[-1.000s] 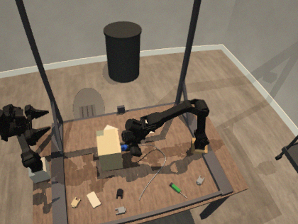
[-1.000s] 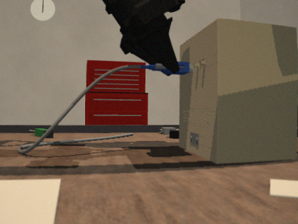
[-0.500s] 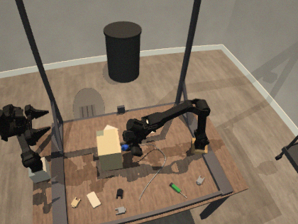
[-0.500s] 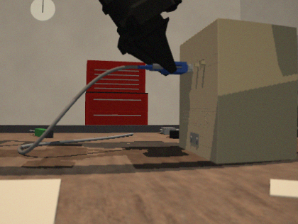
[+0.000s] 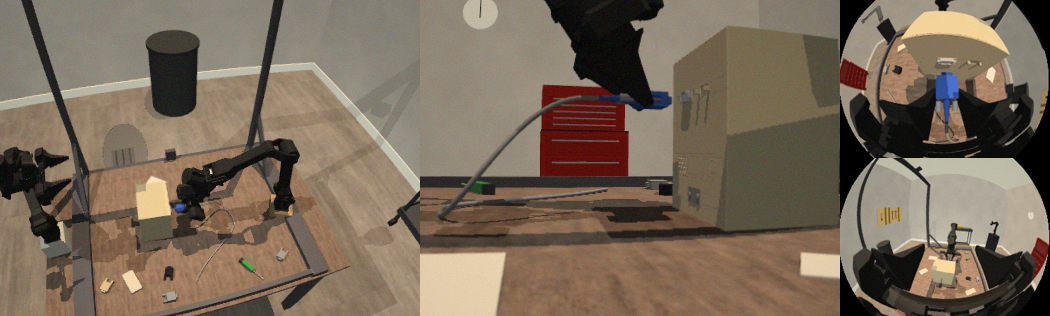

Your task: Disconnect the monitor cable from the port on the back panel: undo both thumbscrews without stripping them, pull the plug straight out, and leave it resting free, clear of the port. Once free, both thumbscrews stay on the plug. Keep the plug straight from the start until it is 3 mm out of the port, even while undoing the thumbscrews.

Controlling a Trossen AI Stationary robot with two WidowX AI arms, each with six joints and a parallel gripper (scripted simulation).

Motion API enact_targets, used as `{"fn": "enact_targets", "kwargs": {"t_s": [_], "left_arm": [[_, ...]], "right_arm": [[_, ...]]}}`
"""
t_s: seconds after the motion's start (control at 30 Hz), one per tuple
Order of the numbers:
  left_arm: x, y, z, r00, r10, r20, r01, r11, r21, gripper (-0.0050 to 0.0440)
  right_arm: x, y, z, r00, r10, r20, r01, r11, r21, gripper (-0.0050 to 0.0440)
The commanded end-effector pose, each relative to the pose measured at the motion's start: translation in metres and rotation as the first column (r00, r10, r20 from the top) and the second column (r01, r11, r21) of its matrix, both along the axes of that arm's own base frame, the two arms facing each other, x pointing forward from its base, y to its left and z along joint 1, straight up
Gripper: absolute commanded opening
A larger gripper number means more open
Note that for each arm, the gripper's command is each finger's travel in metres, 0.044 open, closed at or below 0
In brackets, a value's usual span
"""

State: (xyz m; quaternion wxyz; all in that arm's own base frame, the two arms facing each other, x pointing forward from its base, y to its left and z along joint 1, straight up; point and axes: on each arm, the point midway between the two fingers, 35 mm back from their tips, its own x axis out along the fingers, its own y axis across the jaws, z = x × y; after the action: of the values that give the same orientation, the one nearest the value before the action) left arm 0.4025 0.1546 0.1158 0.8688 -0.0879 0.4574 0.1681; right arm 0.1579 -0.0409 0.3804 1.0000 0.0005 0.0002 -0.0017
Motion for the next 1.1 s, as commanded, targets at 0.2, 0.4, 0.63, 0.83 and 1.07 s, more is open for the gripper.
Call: {"fn": "enact_targets", "kwargs": {"t_s": [0.2,0.4,0.63,0.83,1.07], "left_arm": [[-0.007,-0.003,0.019,0.999,0.004,0.037,-0.005,1.0,0.013,0.0115],[-0.019,-0.008,0.029,0.999,0.004,0.036,-0.005,1.0,0.013,0.0115],[-0.024,-0.01,0.033,0.999,0.004,0.032,-0.005,1.0,0.011,0.0115],[-0.022,-0.009,0.034,1.0,0.004,0.004,-0.004,1.0,0.0,0.0115],[-0.019,-0.008,0.035,0.997,0.003,-0.075,-0.005,0.999,-0.032,0.0115]], "right_arm": [[0.0,0.001,0.003,1.0,0.003,0.002,-0.003,1.0,-0.007,0.044],[0.0,0.001,0.003,1.0,0.003,0.002,-0.003,1.0,-0.007,0.044],[0.0,0.001,0.003,1.0,0.003,0.002,-0.003,1.0,-0.007,0.044],[0.0,0.001,0.003,1.0,0.003,0.002,-0.003,1.0,-0.007,0.044],[0.0,0.001,0.003,1.0,0.003,0.002,-0.003,1.0,-0.007,0.044]]}}
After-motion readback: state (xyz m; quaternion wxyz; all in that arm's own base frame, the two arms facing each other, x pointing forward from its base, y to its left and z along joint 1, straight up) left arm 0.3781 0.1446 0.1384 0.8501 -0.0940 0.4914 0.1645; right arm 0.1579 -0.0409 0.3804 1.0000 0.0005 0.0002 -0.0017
